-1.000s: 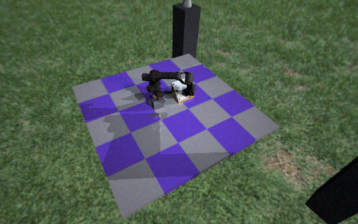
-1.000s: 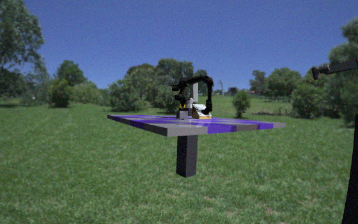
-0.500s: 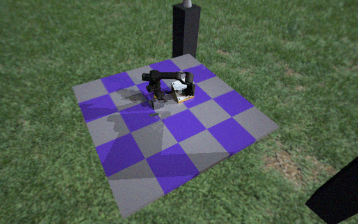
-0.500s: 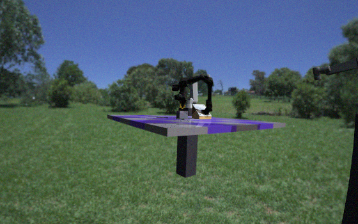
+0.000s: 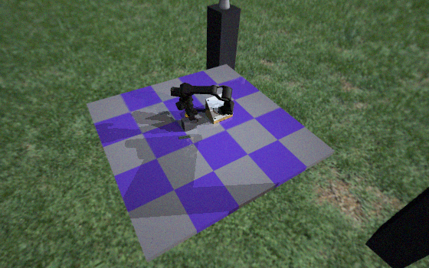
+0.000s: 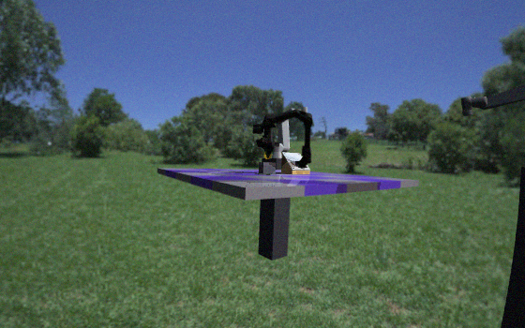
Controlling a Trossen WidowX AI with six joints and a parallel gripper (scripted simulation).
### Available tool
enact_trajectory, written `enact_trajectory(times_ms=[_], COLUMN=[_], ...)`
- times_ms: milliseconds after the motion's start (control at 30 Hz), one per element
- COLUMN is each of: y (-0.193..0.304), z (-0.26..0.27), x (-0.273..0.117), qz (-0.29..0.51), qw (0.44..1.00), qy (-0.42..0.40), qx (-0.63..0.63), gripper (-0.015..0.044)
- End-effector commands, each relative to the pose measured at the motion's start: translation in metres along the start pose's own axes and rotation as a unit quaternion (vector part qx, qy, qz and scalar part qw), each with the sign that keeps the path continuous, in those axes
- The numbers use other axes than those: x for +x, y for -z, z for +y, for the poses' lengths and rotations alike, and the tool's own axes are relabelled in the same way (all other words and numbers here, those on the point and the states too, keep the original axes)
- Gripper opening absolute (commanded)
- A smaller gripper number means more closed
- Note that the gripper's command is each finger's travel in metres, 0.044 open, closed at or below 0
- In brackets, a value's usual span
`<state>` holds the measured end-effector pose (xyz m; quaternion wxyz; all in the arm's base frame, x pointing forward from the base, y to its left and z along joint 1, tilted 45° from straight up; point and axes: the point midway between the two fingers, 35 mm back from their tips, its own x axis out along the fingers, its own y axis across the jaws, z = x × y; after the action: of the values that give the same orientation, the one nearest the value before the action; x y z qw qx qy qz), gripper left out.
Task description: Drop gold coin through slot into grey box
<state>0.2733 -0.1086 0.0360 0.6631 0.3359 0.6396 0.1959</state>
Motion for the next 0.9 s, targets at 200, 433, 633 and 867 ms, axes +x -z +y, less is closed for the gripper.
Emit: enact_trajectory(times_ms=[200,433,633,867], y=[-0.001,0.000,0.000,0.000], z=[0.000,0.001,0.001,0.001], x=[0.000,0.004,0.007,0.010], qz=[0.000,0.000,0.000,0.000], qw=[1.000,1.000,1.000,1.000], qy=[0.000,0.000,0.000,0.000], qx=[0.000,0.003,0.003,0.003], gripper=[0.0000,0.0000,0.0000,0.0000])
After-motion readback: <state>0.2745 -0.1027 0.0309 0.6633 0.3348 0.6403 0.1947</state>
